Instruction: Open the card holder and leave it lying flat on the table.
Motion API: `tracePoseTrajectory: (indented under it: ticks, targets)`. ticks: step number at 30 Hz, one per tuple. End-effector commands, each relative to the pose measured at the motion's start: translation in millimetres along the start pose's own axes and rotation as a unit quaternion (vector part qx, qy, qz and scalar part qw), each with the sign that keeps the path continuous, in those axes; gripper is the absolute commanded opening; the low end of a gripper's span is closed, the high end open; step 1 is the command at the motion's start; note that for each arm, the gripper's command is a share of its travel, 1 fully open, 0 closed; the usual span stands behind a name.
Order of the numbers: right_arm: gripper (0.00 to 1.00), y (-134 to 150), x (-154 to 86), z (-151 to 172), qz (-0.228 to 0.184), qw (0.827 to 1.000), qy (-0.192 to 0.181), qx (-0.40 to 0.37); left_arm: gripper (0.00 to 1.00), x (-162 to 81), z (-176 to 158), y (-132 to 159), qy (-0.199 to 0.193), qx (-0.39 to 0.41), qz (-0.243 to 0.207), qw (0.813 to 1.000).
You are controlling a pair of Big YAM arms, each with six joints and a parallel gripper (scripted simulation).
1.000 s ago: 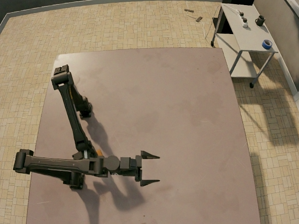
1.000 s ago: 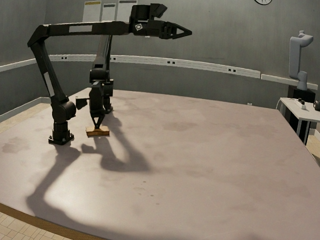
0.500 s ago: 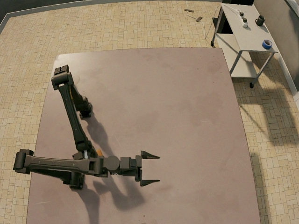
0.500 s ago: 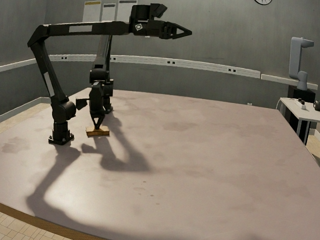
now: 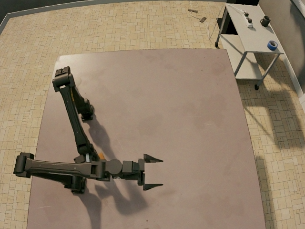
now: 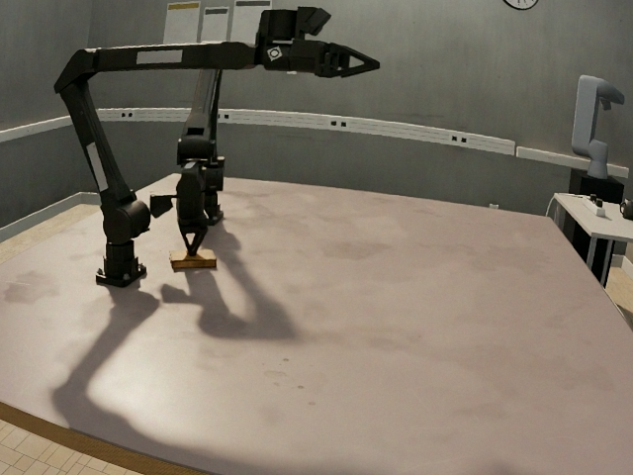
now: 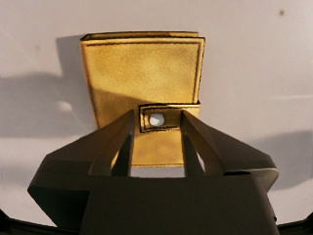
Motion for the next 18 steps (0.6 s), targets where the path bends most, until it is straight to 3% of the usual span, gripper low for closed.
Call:
tracePoseTrajectory:
  ticks: [1, 2, 11, 18]
  targets:
    - [1.00, -29.5, -3.6, 7.4, -0.030, 1.000, -0.007, 0.000, 0.34, 46.8, -31.0, 4.7, 0.073, -0.003, 0.001, 0.997]
    - [1.00, -29.5, -3.6, 7.4, -0.030, 1.000, -0.007, 0.000, 0.11, 46.9, -31.0, 4.8, 0.073, -0.003, 0.001, 0.997]
    - [1.00, -29.5, -3.6, 7.4, -0.030, 1.000, -0.007, 0.000, 0.11, 46.9, -30.5, 4.5, 0.071, -0.004, 0.000, 0.997]
    - [1.00, -29.5, -3.6, 7.4, -0.030, 1.000, -0.007, 0.000, 0.11, 46.3, -32.6, -4.7, 0.044, 0.000, 0.008, 0.999]
Point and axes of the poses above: on each arm, the point where the finger pads meet when closed, its own x axis out along the fingers, its own z axis across the jaws, y = z × x, the point moved 6 cm from there along -x, back along the fingers, and after that the axes turned 14 degrees about x, right-handed, at the moved point
